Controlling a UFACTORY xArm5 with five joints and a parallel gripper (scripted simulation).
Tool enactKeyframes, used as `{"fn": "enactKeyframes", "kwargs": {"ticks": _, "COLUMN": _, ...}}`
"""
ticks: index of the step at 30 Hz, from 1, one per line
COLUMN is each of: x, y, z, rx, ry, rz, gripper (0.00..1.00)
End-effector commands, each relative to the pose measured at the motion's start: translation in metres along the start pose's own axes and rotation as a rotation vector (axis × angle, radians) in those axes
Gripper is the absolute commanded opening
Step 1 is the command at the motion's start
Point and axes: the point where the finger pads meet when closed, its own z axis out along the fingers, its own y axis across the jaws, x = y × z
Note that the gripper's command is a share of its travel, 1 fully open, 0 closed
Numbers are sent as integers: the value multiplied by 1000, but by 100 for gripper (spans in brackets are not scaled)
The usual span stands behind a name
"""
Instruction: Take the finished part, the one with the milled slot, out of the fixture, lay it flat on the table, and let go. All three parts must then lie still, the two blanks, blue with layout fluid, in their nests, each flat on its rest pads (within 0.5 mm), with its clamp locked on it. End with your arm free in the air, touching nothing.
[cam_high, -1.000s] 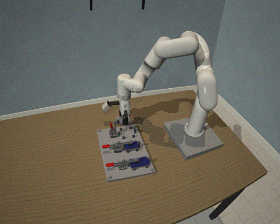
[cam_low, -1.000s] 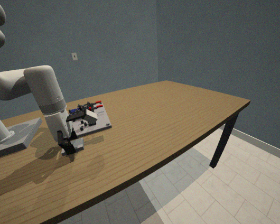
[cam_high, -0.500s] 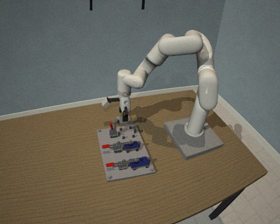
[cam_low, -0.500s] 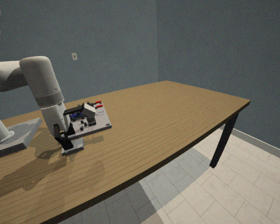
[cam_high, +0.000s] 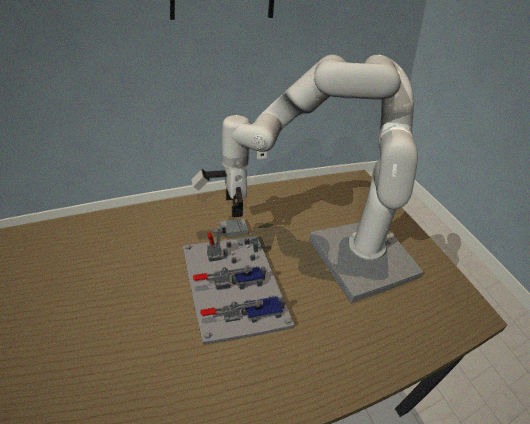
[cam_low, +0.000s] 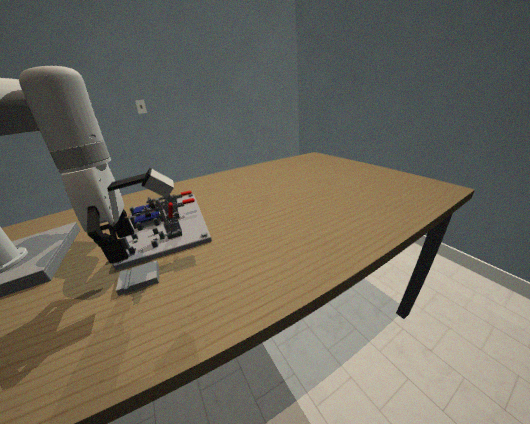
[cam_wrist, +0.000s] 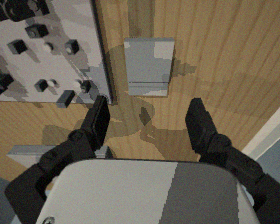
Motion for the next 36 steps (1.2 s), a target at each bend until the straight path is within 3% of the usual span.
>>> {"fn": "enactKeyframes", "kwargs": {"ticks": 1, "x": 1, "y": 0, "z": -13, "rx": -1, "ry": 2, "rz": 0, "gripper": 95}}
{"fn": "enactKeyframes", "kwargs": {"ticks": 11, "x": 1, "y": 0, "z": -25, "rx": -1, "ry": 2, "rz": 0, "gripper": 95}}
{"fn": "enactKeyframes", "kwargs": {"ticks": 36, "x": 1, "y": 0, "z": -31, "rx": -1, "ry": 2, "rz": 0, "gripper": 95}}
